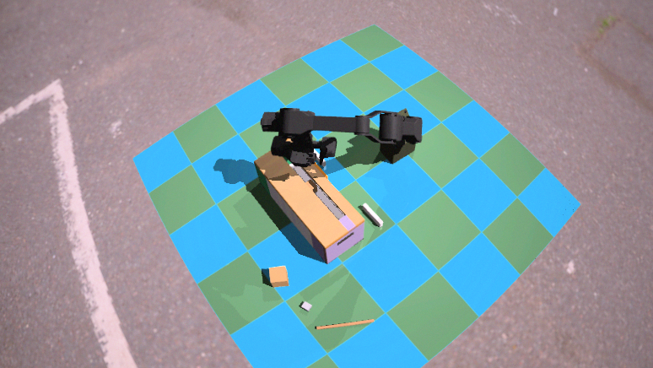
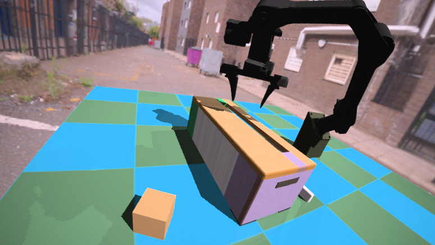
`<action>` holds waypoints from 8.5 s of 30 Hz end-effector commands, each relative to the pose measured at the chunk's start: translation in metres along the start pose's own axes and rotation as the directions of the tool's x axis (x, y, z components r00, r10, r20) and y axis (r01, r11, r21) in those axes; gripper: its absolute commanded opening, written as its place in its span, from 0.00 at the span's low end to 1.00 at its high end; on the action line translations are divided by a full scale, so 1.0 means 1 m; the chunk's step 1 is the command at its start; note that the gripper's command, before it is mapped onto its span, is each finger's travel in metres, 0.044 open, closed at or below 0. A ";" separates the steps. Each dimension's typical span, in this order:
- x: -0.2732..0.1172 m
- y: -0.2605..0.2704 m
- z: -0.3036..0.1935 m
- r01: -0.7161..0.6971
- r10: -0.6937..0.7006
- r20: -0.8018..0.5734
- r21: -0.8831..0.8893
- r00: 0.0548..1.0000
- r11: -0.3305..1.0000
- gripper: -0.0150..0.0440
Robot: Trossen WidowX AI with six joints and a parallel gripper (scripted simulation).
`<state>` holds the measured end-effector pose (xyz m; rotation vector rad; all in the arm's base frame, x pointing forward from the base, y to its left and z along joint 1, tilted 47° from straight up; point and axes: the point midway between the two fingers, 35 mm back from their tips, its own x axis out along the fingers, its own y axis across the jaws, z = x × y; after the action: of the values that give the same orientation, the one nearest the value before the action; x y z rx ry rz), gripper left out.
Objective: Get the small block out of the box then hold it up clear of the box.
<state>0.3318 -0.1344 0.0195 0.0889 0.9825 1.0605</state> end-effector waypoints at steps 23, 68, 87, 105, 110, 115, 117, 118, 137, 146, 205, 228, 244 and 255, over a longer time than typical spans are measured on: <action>0.004 0.014 -0.026 -0.072 0.132 0.171 0.833 0.976 -0.549 0.93; 0.029 0.011 -0.028 -0.024 0.151 0.187 0.700 0.971 -0.714 0.93; 0.060 0.008 -0.029 -0.014 0.168 0.191 0.699 0.967 -0.715 0.93; 0.076 0.007 -0.030 -0.009 0.175 0.190 0.704 0.966 -0.710 0.93; 0.078 0.013 -0.025 -0.007 0.177 0.190 0.703 0.966 -0.711 0.93; 0.079 0.019 -0.019 -0.007 0.178 0.190 0.703 0.965 -0.711 0.93; 0.079 0.021 -0.016 -0.007 0.178 0.190 0.703 0.965 -0.711 0.93; 0.079 0.022 -0.015 -0.007 0.179 0.190 0.703 0.965 -0.711 0.93; 0.082 0.043 0.006 -0.007 0.180 0.191 0.702 0.965 -0.712 0.93; 0.083 0.053 0.016 -0.006 0.181 0.192 0.702 0.965 -0.712 0.93; 0.089 0.115 0.081 -0.006 0.184 0.195 0.701 0.963 -0.713 0.93; 0.053 0.130 0.097 -0.006 0.177 0.189 0.700 0.966 -0.714 0.93; 0.026 0.144 0.098 -0.019 0.079 0.183 0.478 0.980 -0.878 0.74; 0.021 0.176 0.099 -0.109 -0.147 0.215 -0.178 0.966 -0.978 0.74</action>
<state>0.3014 0.0014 0.1390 2.4120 1.6759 -0.8833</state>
